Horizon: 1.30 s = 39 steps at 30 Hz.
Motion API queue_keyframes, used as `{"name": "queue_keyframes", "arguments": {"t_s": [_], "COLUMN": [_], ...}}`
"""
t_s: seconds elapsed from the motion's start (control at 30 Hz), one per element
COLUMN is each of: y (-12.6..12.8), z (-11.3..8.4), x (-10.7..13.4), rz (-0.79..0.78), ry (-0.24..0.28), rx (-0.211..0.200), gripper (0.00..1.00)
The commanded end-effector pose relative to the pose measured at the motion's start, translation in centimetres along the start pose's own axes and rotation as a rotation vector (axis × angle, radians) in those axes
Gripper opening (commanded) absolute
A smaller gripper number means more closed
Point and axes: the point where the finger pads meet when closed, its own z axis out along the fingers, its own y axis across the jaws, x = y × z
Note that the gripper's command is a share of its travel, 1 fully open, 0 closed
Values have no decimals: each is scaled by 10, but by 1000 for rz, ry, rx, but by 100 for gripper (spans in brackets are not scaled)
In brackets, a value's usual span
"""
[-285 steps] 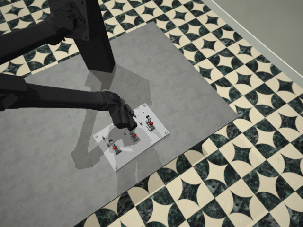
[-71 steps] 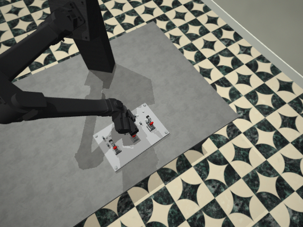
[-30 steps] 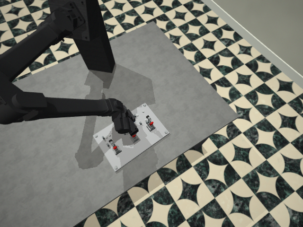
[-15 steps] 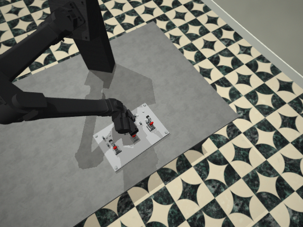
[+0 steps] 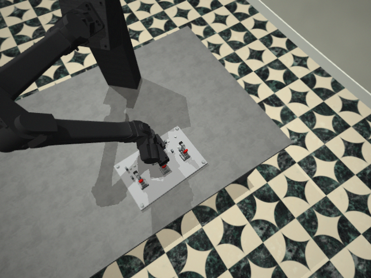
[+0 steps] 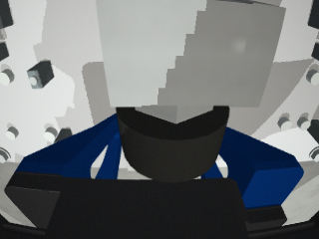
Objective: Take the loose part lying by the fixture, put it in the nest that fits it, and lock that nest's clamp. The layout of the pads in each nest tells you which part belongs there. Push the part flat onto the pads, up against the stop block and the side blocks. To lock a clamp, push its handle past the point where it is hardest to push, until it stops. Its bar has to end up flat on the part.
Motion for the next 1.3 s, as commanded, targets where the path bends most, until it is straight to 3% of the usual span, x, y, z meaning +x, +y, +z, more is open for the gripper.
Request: {"name": "queue_keyframes", "arguments": {"t_s": [0.0,1.27], "y": [-8,3], "z": [-3,1], "x": [-5,12], "rz": [2,-9], "ry": [-6,10], "rx": [5,-3], "gripper": [0,0]}}
